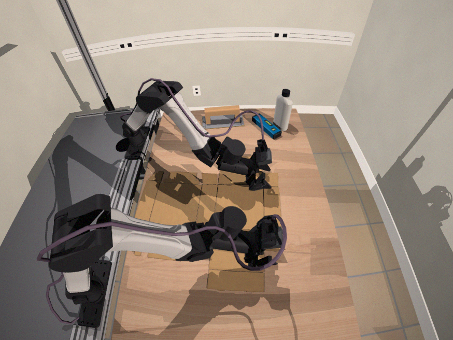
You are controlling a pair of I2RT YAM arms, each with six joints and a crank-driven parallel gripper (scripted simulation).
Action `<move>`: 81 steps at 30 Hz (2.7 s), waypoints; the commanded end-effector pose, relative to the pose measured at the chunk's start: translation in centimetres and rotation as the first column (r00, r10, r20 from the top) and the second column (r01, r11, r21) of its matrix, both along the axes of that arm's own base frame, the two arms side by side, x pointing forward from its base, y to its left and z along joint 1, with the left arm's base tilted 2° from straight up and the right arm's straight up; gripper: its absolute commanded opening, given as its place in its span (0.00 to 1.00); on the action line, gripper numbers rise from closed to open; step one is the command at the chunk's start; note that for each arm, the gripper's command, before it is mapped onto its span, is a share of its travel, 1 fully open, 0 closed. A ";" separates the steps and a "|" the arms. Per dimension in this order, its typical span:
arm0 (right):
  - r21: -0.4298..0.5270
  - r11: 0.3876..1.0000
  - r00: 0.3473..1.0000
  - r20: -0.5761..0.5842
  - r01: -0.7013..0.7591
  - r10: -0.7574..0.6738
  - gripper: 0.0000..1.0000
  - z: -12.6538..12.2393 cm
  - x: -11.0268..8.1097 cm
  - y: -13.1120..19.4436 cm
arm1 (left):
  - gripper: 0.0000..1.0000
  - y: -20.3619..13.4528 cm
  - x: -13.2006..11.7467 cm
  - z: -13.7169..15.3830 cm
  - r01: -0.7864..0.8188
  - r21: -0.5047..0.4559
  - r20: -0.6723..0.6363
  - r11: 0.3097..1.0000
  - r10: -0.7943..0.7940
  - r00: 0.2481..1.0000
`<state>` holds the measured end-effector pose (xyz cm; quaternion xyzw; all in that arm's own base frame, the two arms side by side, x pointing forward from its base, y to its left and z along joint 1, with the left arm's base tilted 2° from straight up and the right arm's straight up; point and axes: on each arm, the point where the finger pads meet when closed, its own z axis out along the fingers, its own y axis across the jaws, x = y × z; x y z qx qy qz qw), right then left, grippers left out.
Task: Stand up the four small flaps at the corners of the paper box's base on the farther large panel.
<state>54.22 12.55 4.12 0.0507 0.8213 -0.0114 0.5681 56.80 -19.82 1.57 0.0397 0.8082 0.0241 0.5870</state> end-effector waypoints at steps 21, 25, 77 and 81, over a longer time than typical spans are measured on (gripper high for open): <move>-0.022 1.000 1.000 0.016 -0.001 0.001 0.81 -4.5 0.6 -0.3 | 0.81 0.0 -0.3 -1.9 0.010 0.030 -0.042 0.999 -0.009 0.999; -0.022 1.000 1.000 0.013 0.000 0.000 0.81 -4.7 0.5 -0.3 | 0.81 0.0 -0.3 -1.9 0.010 0.030 -0.042 0.999 -0.009 0.999; -0.178 0.984 0.999 -0.041 -0.016 0.009 0.81 -6.6 -0.5 -0.2 | 0.81 0.5 -0.1 2.1 0.013 -0.189 -0.006 0.982 -0.014 1.000; -0.178 0.984 0.999 -0.041 -0.016 0.009 0.81 -6.6 -0.5 -0.2 | 0.81 0.4 0.2 2.6 0.015 -0.200 0.004 0.980 -0.014 1.000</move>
